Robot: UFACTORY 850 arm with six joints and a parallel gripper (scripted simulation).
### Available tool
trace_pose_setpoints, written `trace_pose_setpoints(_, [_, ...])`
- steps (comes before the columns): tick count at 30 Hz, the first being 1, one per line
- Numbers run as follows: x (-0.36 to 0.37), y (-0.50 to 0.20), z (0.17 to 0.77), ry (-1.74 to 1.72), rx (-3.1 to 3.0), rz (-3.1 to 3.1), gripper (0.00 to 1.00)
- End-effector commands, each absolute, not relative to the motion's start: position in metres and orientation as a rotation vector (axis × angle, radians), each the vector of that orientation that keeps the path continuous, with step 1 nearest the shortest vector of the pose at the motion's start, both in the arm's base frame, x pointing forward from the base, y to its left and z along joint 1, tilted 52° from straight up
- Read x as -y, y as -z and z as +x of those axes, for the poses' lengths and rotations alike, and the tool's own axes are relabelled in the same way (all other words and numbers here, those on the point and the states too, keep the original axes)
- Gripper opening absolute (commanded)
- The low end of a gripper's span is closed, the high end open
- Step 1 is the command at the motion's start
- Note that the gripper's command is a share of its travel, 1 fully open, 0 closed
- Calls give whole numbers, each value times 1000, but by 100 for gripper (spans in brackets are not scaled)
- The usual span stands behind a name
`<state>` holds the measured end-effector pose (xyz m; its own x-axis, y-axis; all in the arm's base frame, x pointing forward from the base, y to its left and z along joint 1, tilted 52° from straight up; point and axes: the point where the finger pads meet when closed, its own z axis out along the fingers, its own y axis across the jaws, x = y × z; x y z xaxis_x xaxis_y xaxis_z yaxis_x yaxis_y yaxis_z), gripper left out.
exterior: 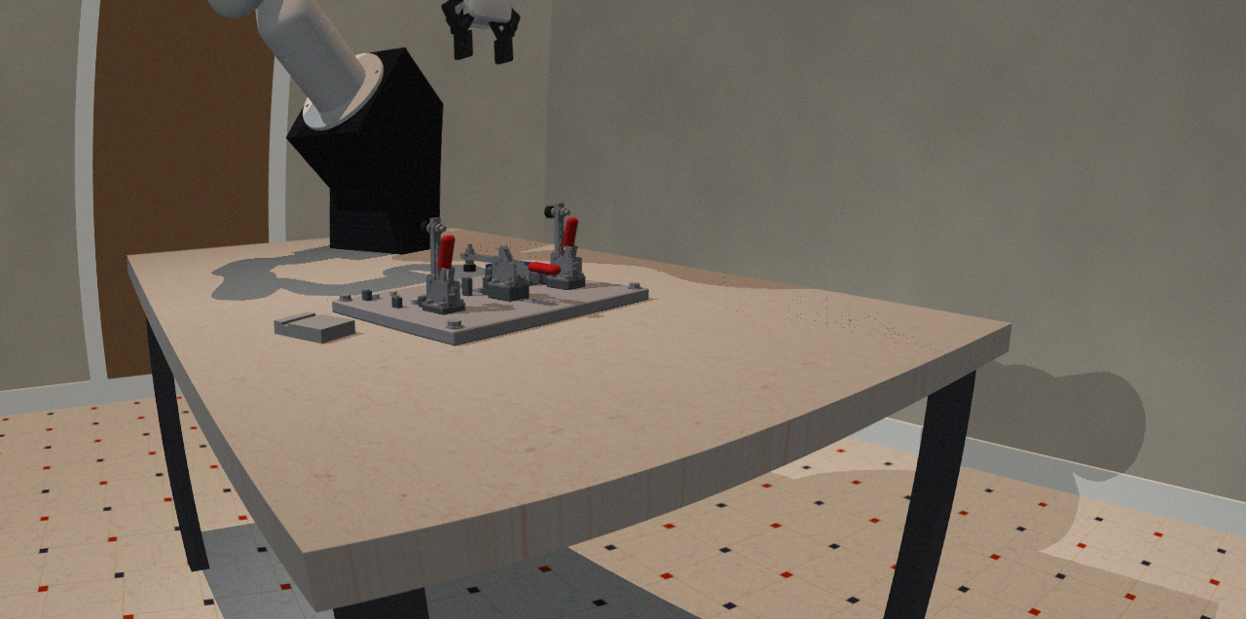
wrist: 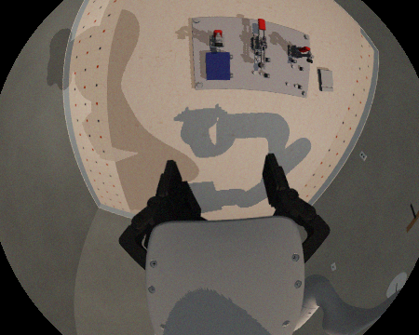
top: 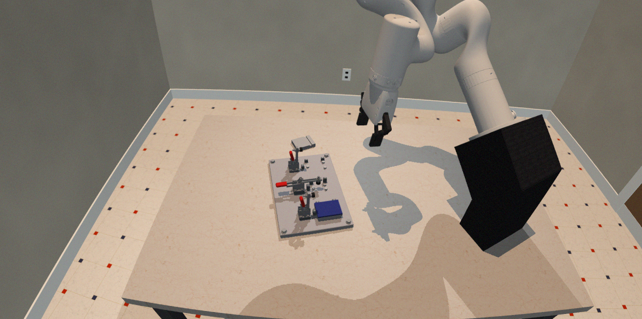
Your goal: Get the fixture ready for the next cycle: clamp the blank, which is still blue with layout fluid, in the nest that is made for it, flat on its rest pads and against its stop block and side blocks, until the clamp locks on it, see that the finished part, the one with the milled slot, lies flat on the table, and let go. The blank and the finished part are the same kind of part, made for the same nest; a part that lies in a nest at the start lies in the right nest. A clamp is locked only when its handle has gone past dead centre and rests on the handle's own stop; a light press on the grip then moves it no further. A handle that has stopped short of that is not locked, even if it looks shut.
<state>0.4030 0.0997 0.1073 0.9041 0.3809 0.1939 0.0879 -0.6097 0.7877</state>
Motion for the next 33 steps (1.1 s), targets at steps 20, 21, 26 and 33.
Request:
trace_pose_setpoints(20, [-27, -52, 526, -316, -188, 2239, 47])
trace_pose_setpoints(21, [-27, -52, 526, -316, -188, 2239, 47])
trace_pose_setpoints(26, [-27, -52, 526, -316, -188, 2239, 47])
trace_pose_setpoints(33, [-27, -52, 526, -316, -188, 2239, 47])
